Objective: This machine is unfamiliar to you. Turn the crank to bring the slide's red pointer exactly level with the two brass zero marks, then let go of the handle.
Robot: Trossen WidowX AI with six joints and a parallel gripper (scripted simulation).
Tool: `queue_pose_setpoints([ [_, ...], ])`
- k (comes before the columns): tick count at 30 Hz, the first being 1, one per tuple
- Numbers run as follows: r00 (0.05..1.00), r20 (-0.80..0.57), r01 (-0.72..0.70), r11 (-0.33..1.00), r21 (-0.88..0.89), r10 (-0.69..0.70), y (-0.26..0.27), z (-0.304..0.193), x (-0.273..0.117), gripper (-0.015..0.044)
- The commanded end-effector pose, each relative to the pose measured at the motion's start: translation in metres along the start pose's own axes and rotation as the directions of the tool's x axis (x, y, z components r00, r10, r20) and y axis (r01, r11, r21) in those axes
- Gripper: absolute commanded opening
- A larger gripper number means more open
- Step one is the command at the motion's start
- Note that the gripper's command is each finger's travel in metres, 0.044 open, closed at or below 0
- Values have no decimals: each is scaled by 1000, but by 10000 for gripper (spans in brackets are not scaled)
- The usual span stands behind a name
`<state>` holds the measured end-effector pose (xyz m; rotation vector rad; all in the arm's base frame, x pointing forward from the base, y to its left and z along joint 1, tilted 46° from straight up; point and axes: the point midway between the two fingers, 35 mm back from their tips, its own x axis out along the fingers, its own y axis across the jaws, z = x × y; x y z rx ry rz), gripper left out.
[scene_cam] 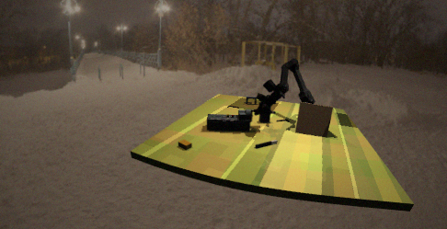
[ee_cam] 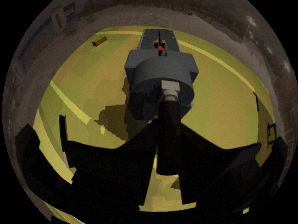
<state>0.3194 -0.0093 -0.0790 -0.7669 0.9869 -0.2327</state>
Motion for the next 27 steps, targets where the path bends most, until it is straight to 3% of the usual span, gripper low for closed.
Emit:
queue_pose_setpoints([
  [1, 1000, 7, -21, 1000, -11, 21, 9, 0, -1, 0],
  [27, 1000, 7, -21, 1000, -10, 21, 28, -9, 8, 0],
])
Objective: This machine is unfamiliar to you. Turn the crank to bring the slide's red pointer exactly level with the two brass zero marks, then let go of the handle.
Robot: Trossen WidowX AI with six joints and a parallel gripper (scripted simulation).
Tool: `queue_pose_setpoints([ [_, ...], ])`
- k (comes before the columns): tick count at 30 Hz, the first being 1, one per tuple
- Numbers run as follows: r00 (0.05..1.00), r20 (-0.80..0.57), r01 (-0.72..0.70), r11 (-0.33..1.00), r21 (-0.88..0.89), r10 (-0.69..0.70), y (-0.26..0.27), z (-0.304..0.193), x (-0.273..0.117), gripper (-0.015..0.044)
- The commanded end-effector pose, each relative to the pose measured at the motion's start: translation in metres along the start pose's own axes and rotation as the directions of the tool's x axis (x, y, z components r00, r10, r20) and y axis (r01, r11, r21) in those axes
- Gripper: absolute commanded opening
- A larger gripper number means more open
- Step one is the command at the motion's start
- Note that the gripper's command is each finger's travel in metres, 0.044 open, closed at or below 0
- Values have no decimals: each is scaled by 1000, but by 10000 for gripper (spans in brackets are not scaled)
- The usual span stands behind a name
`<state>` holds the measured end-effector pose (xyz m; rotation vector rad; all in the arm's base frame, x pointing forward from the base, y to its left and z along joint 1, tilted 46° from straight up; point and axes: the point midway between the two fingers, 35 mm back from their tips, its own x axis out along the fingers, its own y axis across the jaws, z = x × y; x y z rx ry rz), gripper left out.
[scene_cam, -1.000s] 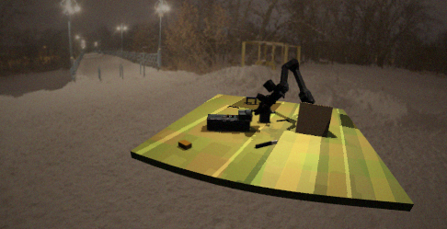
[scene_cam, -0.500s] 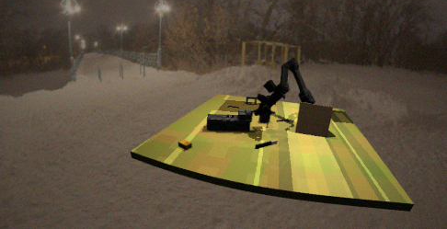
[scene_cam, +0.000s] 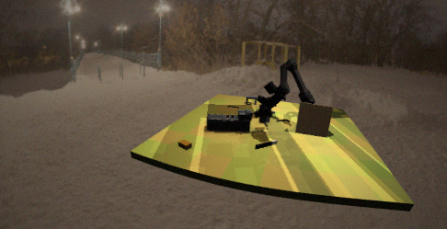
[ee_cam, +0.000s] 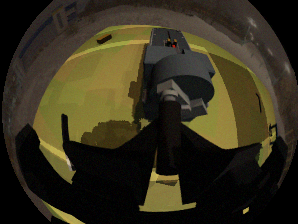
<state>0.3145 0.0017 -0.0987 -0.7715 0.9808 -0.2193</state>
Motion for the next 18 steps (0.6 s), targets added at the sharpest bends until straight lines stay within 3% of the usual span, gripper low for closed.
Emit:
queue_pose_setpoints([
  [1, 1000, -3, -15, 1000, -2, 15, 7, -4, 4, 0],
  [18, 1000, -3, -14, 1000, -3, 14, 12, -19, 19, 0],
])
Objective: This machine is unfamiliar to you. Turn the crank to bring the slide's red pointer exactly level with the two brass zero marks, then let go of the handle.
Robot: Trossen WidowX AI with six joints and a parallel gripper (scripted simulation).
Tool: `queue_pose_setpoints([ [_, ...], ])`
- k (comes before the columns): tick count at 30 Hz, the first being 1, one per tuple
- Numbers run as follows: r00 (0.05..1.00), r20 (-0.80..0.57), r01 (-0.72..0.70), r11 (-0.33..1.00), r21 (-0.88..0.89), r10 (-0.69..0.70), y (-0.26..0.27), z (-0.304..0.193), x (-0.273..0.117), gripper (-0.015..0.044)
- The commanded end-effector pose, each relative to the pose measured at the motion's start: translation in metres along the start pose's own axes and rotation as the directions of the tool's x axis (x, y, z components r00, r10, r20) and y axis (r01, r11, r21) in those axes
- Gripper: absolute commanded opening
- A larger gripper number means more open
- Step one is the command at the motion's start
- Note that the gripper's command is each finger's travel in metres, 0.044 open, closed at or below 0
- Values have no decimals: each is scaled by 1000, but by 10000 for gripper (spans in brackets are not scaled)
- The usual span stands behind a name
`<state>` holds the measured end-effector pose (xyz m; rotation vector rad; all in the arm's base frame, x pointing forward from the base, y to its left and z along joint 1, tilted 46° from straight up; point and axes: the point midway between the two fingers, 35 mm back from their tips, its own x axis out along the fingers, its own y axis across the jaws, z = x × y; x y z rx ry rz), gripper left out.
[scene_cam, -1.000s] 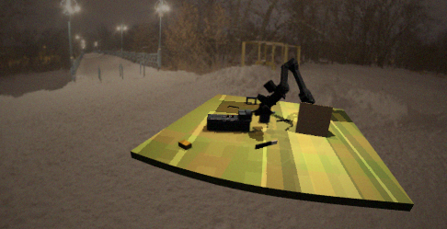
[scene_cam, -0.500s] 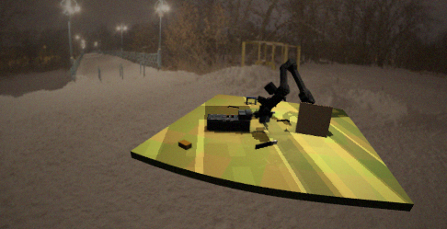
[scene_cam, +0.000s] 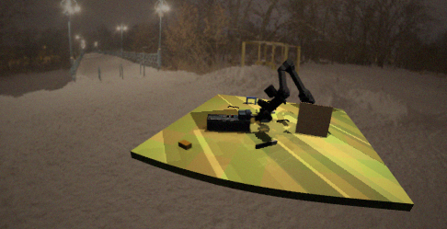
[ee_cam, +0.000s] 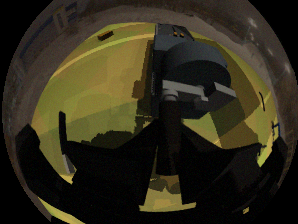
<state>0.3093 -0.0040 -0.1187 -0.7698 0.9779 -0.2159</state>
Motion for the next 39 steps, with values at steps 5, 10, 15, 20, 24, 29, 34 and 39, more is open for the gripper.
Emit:
queue_pose_setpoints([
  [5, 1000, -7, -12, 1000, -3, 12, 0, -10, 10, 0],
  [10, 1000, -8, -11, 1000, -4, 11, -3, -14, 14, 0],
  [15, 1000, -8, -11, 1000, -4, 11, -7, -18, 18, 0],
  [20, 1000, -8, -11, 1000, -4, 11, -11, -21, 21, 0],
  [24, 1000, -8, -10, 1000, -5, 10, -14, -23, 23, 0],
  [29, 1000, -8, -10, 1000, -5, 10, -19, -24, 24, 0],
  [34, 1000, -9, -10, 1000, -5, 10, -23, -25, 25, 0],
  [39, 1000, -9, -10, 1000, -5, 10, -27, -25, 26, 0],
])
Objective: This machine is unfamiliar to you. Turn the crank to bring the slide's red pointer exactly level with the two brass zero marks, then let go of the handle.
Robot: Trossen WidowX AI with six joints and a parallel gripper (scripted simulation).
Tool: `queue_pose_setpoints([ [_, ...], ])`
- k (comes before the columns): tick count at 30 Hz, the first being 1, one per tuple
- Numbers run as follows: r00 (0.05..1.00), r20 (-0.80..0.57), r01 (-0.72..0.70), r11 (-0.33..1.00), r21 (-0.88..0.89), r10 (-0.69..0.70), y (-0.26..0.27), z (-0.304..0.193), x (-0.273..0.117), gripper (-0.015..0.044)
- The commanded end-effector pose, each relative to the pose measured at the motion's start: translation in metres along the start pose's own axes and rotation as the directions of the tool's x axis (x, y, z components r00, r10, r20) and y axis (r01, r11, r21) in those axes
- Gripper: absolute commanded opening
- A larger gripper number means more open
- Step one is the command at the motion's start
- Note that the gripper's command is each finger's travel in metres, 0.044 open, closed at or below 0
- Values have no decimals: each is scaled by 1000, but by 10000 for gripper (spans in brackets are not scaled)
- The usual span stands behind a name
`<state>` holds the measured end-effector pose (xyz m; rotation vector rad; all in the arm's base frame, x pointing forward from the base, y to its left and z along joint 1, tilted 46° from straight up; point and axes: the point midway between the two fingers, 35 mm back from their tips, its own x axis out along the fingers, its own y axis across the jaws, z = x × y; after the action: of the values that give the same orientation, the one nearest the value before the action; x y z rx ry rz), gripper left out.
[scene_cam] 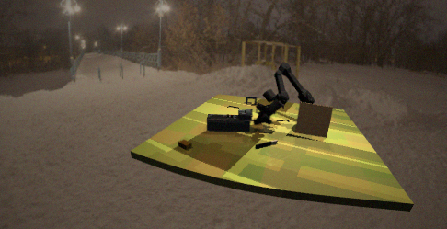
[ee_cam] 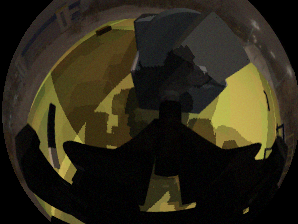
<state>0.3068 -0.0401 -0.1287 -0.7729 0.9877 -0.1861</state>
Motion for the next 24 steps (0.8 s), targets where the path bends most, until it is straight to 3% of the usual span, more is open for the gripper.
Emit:
queue_pose_setpoints([
  [1, 1000, -11, 14, 1000, 11, -14, -9, -3, 3, 0],
  [24, 1000, -11, 15, 1000, 11, -14, -21, -2, 2, 0],
])
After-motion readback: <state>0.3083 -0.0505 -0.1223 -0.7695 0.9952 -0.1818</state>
